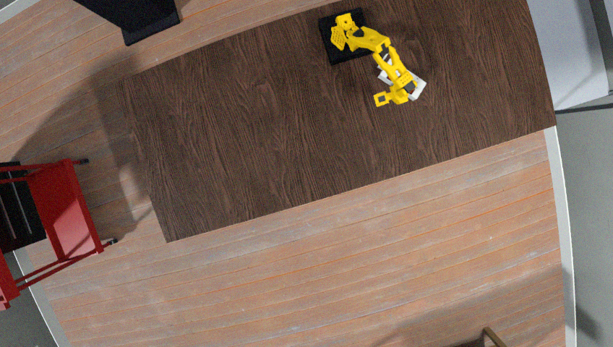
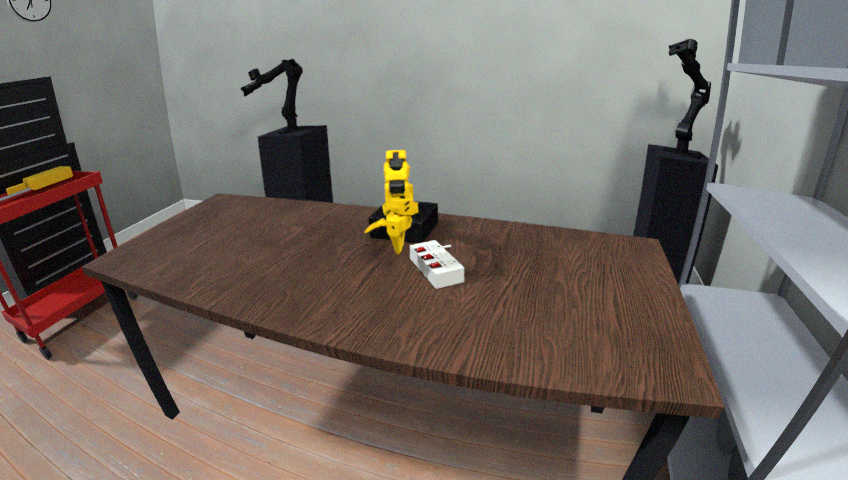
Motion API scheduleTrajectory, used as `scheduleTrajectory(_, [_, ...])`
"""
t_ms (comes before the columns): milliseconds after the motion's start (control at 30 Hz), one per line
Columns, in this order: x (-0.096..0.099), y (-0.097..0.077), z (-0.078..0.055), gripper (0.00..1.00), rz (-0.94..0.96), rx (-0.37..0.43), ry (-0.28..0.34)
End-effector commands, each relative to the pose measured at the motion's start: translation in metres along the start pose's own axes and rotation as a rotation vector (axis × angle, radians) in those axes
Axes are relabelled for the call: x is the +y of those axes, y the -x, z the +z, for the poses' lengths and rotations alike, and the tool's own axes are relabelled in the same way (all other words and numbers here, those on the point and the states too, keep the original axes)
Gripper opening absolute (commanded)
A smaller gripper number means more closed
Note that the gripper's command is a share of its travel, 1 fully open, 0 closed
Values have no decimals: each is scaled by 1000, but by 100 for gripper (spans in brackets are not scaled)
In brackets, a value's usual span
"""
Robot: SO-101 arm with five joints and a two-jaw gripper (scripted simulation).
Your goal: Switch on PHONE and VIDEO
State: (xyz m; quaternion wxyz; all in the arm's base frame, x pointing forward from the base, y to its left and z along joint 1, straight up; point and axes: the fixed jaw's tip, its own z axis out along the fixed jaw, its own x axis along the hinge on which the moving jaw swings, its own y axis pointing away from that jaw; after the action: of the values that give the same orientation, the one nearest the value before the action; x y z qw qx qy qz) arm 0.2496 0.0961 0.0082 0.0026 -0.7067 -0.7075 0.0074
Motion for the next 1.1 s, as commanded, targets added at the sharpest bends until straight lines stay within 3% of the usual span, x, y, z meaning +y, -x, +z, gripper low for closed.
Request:
scheduleTrajectory(0, [3,2,-6,0,2,8,18])
scheduleTrajectory(1067, [2,2,-4,0,2,8,18])
